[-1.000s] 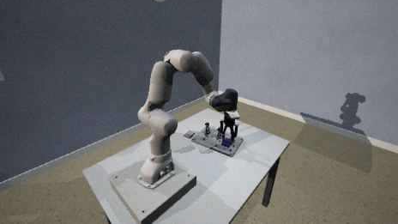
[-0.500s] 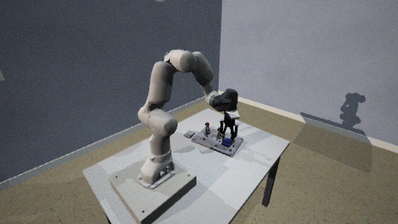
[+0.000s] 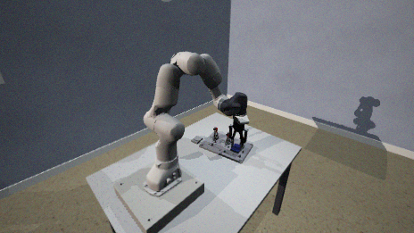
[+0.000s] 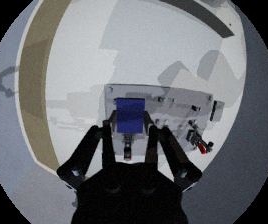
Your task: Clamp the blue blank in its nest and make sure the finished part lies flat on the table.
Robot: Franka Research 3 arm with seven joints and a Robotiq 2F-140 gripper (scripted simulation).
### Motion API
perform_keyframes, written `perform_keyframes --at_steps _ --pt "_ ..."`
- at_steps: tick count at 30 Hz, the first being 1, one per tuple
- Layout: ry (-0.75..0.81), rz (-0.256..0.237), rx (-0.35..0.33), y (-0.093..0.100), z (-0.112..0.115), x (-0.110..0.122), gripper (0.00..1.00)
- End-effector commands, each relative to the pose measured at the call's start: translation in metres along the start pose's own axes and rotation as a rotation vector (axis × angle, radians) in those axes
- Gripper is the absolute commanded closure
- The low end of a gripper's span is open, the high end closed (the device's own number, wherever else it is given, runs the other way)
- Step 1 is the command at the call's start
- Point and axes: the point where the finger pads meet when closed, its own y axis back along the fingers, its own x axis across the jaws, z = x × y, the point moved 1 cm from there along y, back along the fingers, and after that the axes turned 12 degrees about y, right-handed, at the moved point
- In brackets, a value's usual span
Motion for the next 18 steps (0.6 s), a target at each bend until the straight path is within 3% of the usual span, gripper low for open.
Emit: perform_keyframes --at_steps 1,18 --pt "0.003 -0.003 -0.005 0.001 0.002 -0.002 1.0" --pt "0.003 -0.003 -0.005 -0.012 0.002 -0.002 1.0"
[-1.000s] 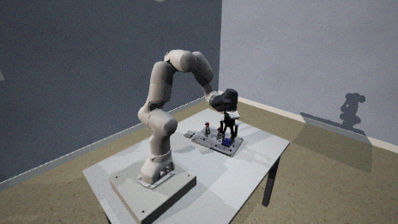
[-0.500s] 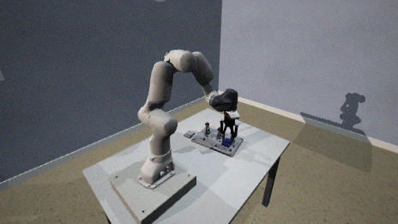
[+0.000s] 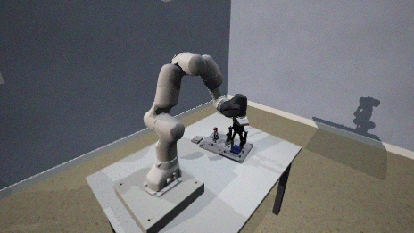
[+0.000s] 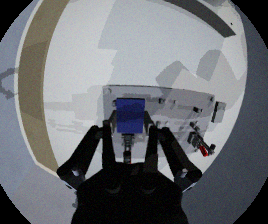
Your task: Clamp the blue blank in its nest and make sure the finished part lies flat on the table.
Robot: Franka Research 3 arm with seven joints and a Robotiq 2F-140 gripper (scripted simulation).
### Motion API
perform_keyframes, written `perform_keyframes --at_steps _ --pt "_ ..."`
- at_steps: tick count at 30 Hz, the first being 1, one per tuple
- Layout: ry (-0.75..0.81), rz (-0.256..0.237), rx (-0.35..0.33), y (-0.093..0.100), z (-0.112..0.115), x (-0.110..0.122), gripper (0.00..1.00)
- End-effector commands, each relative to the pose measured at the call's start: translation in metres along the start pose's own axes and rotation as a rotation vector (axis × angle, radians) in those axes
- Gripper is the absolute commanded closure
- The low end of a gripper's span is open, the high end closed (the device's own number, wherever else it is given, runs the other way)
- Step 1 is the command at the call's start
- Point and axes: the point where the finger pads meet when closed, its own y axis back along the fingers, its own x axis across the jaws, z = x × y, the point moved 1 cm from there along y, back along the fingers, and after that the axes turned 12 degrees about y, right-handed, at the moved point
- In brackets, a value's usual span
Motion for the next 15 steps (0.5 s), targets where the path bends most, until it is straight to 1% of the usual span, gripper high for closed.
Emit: perform_keyframes --at_steps 1,15 --pt "0.007 -0.005 -0.009 -0.0026 0.0028 -0.0026 1.0" --pt "0.007 -0.005 -0.009 -0.0118 0.0027 -0.0026 1.0"
